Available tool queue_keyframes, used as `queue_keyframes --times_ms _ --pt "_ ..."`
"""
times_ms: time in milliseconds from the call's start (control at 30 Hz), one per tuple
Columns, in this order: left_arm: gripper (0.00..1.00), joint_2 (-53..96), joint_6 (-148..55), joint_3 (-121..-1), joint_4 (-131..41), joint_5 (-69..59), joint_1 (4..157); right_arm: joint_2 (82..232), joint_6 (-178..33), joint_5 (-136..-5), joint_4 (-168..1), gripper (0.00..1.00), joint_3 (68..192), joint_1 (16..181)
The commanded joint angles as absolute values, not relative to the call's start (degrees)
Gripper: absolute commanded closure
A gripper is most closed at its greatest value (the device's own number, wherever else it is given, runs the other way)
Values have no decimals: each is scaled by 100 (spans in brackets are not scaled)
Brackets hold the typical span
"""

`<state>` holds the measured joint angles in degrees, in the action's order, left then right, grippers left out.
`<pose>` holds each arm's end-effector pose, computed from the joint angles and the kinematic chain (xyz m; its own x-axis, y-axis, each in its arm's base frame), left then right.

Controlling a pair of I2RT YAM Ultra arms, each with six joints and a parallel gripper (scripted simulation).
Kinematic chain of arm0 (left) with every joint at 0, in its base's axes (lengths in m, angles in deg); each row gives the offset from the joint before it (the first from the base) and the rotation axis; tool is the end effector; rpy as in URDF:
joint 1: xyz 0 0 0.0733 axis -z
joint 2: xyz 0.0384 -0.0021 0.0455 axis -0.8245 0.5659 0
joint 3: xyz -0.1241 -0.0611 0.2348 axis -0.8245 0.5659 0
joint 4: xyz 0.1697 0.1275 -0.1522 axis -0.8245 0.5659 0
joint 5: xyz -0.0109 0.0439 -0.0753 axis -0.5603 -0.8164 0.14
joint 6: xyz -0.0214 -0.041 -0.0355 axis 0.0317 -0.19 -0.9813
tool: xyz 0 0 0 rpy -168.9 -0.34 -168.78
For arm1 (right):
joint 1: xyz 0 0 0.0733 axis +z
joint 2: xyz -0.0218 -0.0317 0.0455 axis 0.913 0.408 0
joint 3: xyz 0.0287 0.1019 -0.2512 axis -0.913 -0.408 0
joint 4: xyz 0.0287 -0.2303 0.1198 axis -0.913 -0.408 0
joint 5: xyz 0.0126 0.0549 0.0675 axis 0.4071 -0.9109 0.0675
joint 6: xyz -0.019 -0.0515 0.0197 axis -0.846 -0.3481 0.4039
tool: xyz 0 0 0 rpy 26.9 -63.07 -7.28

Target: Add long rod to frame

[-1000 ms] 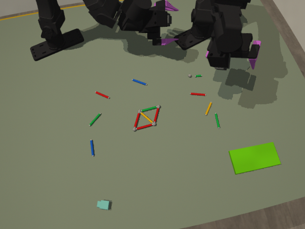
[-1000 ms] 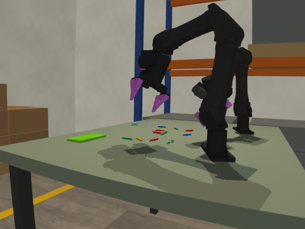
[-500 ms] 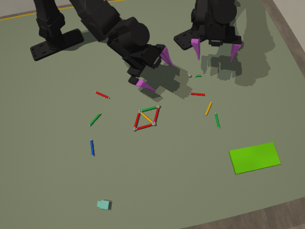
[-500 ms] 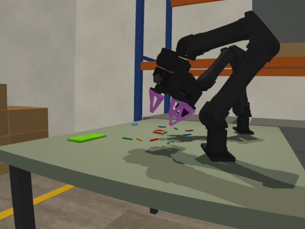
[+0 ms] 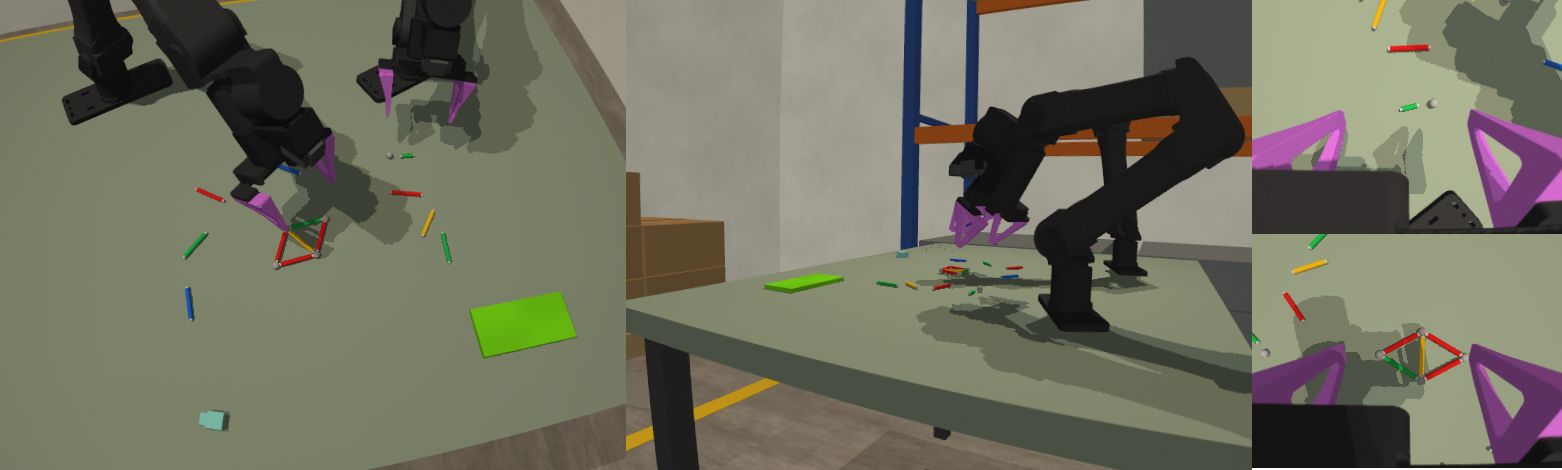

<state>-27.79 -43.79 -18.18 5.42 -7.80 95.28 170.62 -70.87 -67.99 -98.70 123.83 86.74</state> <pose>0.0878 -0.0716 0.2143 -0.6368 0.5530 -0.5373 0.6501 0.7598 0.0115 0.3433 0.1332 0.2120 -0.7450 -0.2468 -0.6197 -0.3490 0.9360 0.0468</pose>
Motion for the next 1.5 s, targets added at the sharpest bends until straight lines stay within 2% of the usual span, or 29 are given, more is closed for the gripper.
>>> queue_keyframes --times_ms 0,733,1200,1467 --pt "0 -2991 -4520 -1752 326 -804 9631 17134 -7355 -6587 -10377 0 12673 8560" --pt "0 -2813 -4529 -1917 -123 -795 9621 16892 -7295 -6627 -10139 0 12545 8663" --pt "0 -967 -4497 -2374 -1282 -788 9610 13373 -7309 -6710 -9162 0 10507 9824" --pt "0 -765 -4513 -2440 -1306 -788 9636 12210 -7300 -6696 -8913 0 9829 10219"
